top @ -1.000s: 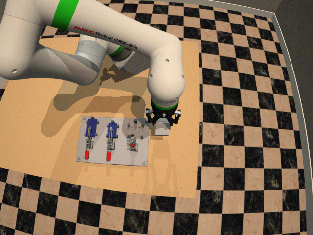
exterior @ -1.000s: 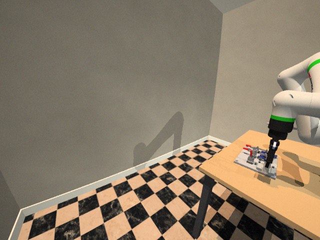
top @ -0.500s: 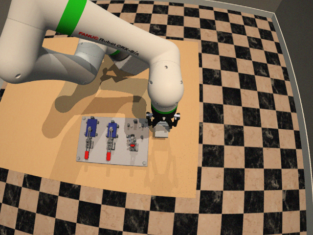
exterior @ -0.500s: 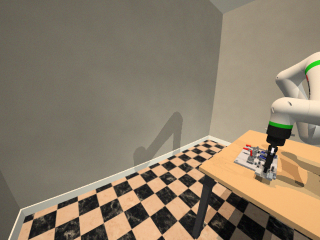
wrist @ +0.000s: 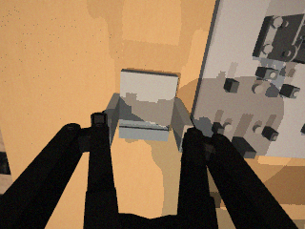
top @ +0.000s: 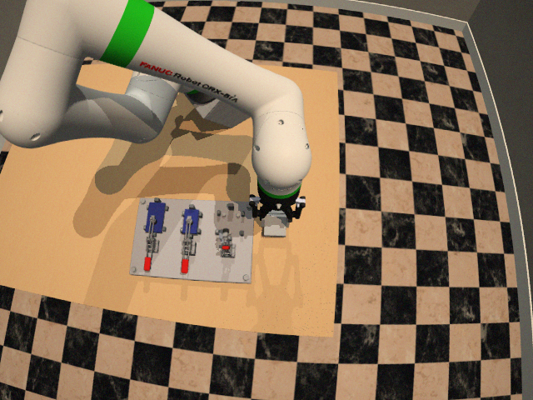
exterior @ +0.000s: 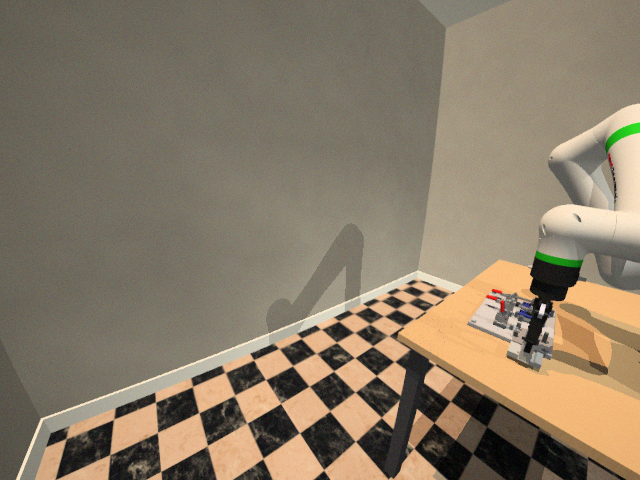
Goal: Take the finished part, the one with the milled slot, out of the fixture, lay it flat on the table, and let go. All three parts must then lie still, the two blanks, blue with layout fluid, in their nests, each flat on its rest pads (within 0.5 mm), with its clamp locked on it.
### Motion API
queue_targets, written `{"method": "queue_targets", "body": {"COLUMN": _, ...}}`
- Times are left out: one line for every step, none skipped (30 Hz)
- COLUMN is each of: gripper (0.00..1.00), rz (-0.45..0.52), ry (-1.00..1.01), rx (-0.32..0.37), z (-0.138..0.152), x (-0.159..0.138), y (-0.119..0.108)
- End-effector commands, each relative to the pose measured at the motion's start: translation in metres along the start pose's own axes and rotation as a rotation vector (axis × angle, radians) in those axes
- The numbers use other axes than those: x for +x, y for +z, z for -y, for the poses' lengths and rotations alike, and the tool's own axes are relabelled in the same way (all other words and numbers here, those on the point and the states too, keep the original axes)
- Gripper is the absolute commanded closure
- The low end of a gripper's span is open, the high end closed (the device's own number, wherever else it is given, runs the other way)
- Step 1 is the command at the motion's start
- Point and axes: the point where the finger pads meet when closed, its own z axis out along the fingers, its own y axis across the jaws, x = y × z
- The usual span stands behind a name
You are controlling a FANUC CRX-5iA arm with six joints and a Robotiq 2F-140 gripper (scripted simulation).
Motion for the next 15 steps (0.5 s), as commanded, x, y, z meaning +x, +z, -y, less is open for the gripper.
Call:
{"method": "queue_targets", "body": {"gripper": 1.00, "rz": 0.000, "ry": 0.000, "rx": 0.000, "z": 0.0002, "x": 0.0001, "y": 0.0020}}
{"method": "queue_targets", "body": {"gripper": 1.00, "rz": 0.000, "ry": 0.000, "rx": 0.000, "z": 0.0002, "x": 0.0001, "y": 0.0026}}
{"method": "queue_targets", "body": {"gripper": 1.00, "rz": 0.000, "ry": 0.000, "rx": 0.000, "z": 0.0002, "x": 0.0001, "y": 0.0031}}
{"method": "queue_targets", "body": {"gripper": 1.00, "rz": 0.000, "ry": 0.000, "rx": 0.000, "z": 0.0002, "x": 0.0001, "y": 0.0035}}
{"method": "queue_targets", "body": {"gripper": 1.00, "rz": 0.000, "ry": 0.000, "rx": 0.000, "z": 0.0002, "x": 0.0001, "y": 0.0037}}
{"method": "queue_targets", "body": {"gripper": 1.00, "rz": 0.000, "ry": 0.000, "rx": 0.000, "z": 0.0002, "x": 0.0001, "y": 0.0039}}
{"method": "queue_targets", "body": {"gripper": 1.00, "rz": 0.000, "ry": 0.000, "rx": 0.000, "z": 0.0002, "x": 0.0001, "y": 0.0039}}
{"method": "queue_targets", "body": {"gripper": 1.00, "rz": 0.000, "ry": 0.000, "rx": 0.000, "z": 0.0002, "x": 0.0001, "y": 0.0039}}
{"method": "queue_targets", "body": {"gripper": 1.00, "rz": 0.000, "ry": 0.000, "rx": 0.000, "z": 0.0002, "x": 0.0001, "y": 0.0040}}
{"method": "queue_targets", "body": {"gripper": 1.00, "rz": 0.000, "ry": 0.000, "rx": 0.000, "z": 0.0002, "x": 0.0001, "y": 0.0041}}
{"method": "queue_targets", "body": {"gripper": 1.00, "rz": 0.000, "ry": 0.000, "rx": 0.000, "z": 0.0002, "x": 0.0001, "y": 0.0041}}
{"method": "queue_targets", "body": {"gripper": 1.00, "rz": 0.000, "ry": 0.000, "rx": 0.000, "z": 0.0002, "x": 0.0001, "y": 0.0041}}
{"method": "queue_targets", "body": {"gripper": 1.00, "rz": 0.000, "ry": 0.000, "rx": 0.000, "z": 0.0002, "x": 0.0001, "y": 0.0041}}
{"method": "queue_targets", "body": {"gripper": 1.00, "rz": 0.000, "ry": 0.000, "rx": 0.000, "z": 0.0002, "x": 0.0001, "y": 0.0041}}
{"method": "queue_targets", "body": {"gripper": 1.00, "rz": 0.000, "ry": 0.000, "rx": 0.000, "z": 0.0002, "x": 0.0001, "y": 0.0041}}
